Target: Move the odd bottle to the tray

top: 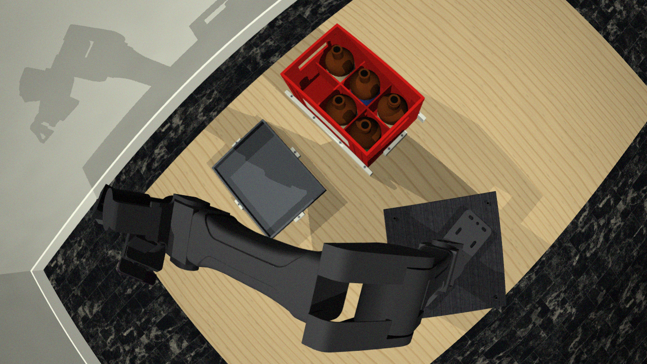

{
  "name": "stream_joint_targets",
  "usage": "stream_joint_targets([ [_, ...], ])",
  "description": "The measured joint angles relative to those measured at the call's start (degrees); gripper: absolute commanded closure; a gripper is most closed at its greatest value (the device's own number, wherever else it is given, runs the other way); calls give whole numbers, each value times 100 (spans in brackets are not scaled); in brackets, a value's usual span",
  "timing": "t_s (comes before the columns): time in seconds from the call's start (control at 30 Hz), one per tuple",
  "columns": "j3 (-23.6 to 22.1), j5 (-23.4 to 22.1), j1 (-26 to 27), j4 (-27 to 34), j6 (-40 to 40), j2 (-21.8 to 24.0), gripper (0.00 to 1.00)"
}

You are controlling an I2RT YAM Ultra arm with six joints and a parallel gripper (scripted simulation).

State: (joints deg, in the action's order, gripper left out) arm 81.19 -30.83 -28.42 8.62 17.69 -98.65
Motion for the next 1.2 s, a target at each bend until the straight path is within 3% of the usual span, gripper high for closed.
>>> stream_joint_targets([
  [1.2,-1987,2721,2586,-702,-1545,3554,0],
])
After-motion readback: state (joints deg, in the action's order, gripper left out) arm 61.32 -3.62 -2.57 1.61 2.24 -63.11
